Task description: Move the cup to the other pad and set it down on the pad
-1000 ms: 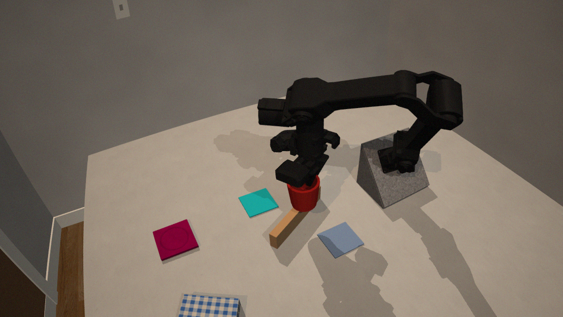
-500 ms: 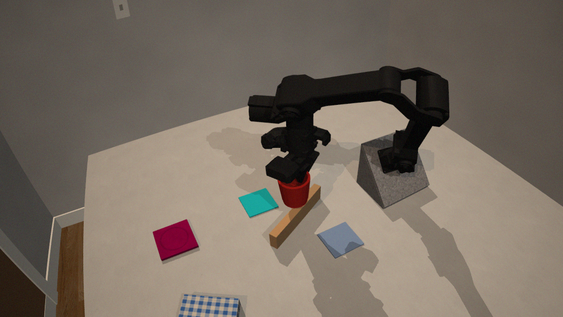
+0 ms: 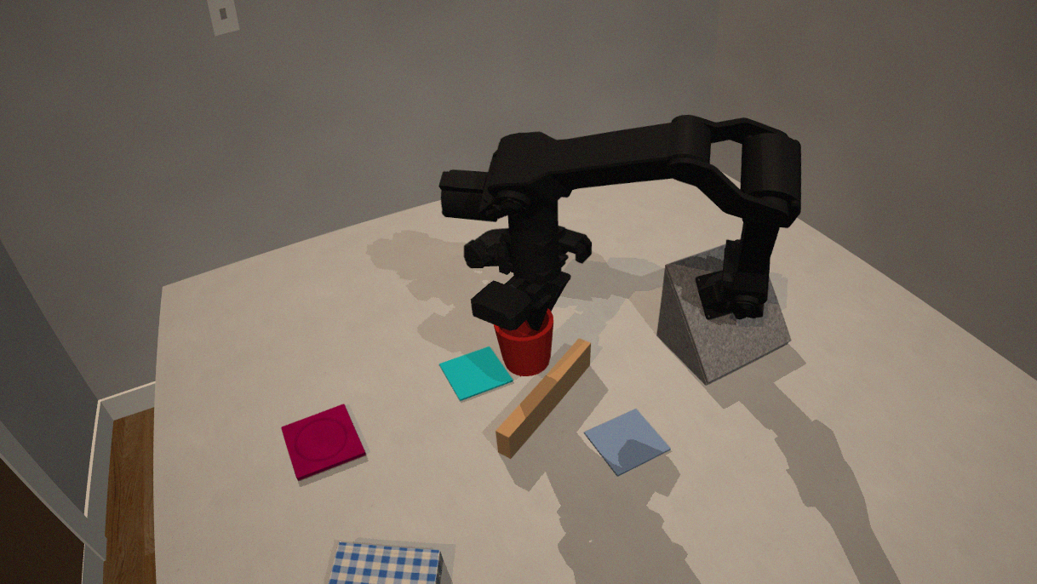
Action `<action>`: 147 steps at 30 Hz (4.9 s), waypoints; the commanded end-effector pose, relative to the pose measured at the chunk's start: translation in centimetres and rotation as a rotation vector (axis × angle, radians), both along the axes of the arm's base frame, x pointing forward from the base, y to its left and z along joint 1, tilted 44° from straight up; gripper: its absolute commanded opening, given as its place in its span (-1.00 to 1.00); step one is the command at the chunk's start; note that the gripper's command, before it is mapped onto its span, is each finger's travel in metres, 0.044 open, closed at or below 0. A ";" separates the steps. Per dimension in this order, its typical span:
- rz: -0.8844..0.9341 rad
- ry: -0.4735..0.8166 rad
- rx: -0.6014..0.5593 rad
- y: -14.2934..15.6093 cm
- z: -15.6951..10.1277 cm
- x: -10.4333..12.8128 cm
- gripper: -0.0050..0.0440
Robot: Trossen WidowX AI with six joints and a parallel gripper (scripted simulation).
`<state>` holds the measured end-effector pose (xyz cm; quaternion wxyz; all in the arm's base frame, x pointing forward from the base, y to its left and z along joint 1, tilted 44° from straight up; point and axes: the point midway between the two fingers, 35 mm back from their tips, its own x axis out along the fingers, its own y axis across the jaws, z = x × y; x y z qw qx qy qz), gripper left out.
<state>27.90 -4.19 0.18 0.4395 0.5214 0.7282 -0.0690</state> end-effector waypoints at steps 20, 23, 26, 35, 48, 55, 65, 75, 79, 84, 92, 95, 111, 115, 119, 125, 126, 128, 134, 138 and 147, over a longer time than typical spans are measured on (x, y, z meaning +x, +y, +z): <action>0.000 -0.024 -0.014 -2.7 -1.7 2.8 -0.80; 0.000 -0.024 -0.015 -2.9 -1.8 2.9 -0.80; 0.000 -0.024 -0.015 -3.2 -2.1 3.2 -0.80; 0.000 -0.025 -0.015 -4.1 -2.9 4.1 -0.80; 0.000 -0.026 -0.016 -5.2 -3.8 5.0 -0.80; 0.000 -0.026 -0.016 -5.6 -4.3 5.4 -0.80; -0.001 -0.026 -0.016 -4.4 -5.6 5.4 -0.80; -0.001 -0.026 -0.015 -3.1 -7.0 5.4 -0.80; -0.001 -0.026 -0.015 -2.5 -7.8 5.4 -0.80; -0.001 -0.027 -0.014 -1.6 -8.7 5.3 -0.80; 0.000 -0.027 -0.014 -1.0 -9.3 5.2 -0.80; 0.006 -0.035 -0.020 -1.2 -9.1 5.3 -0.80; 0.006 -0.035 -0.020 -1.2 -9.1 5.3 -0.50; 0.006 -0.035 -0.020 -1.2 -9.1 5.3 -0.27; 0.006 -0.035 -0.020 -1.2 -9.1 5.3 -0.27; 0.006 -0.035 -0.020 -1.4 -8.9 5.4 -0.27; 0.005 -0.035 -0.020 -1.5 -8.8 5.4 -0.27; 0.005 -0.034 -0.020 -1.8 -8.5 5.4 -0.27; 0.003 -0.031 -0.019 -2.9 -7.4 5.4 -0.27; 0.001 -0.029 -0.018 -3.6 -6.6 5.4 -0.27; 0.000 -0.026 -0.016 -4.6 -5.5 5.0 -0.27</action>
